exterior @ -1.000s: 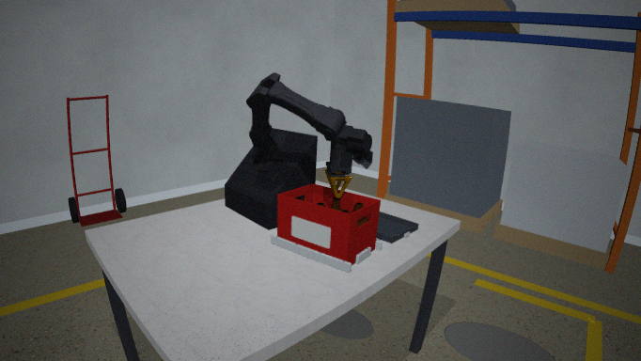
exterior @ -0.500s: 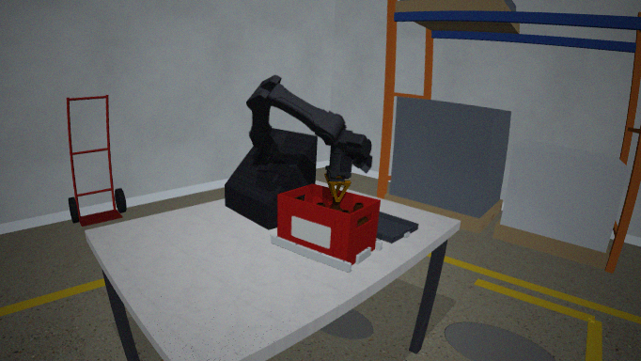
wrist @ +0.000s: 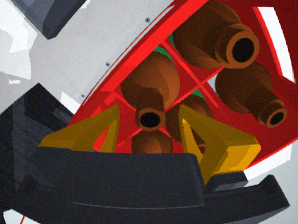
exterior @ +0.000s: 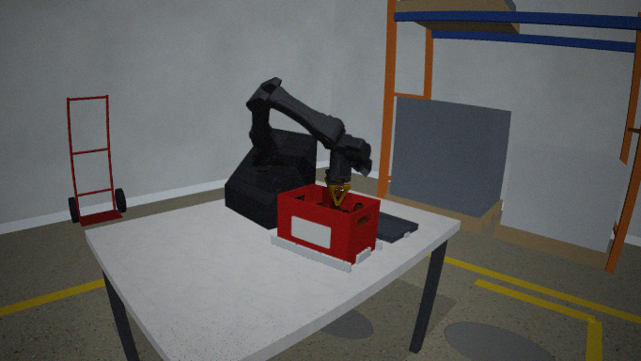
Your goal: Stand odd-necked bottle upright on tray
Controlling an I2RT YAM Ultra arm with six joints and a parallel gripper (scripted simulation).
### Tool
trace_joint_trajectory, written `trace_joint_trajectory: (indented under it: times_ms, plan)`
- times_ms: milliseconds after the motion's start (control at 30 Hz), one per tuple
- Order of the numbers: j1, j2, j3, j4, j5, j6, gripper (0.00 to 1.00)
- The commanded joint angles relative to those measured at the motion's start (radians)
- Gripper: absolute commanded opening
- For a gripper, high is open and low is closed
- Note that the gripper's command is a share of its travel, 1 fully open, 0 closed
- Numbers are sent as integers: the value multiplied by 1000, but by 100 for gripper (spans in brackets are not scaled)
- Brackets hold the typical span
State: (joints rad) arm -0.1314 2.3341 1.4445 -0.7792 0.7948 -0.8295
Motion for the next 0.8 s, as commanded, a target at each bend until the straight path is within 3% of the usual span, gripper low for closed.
trace_joint_trajectory:
  times_ms: [0,767]
  plan:
    - [19,6,-13,30,-5,-13,61]
    - [13,15,-6,38,-4,-15,61]
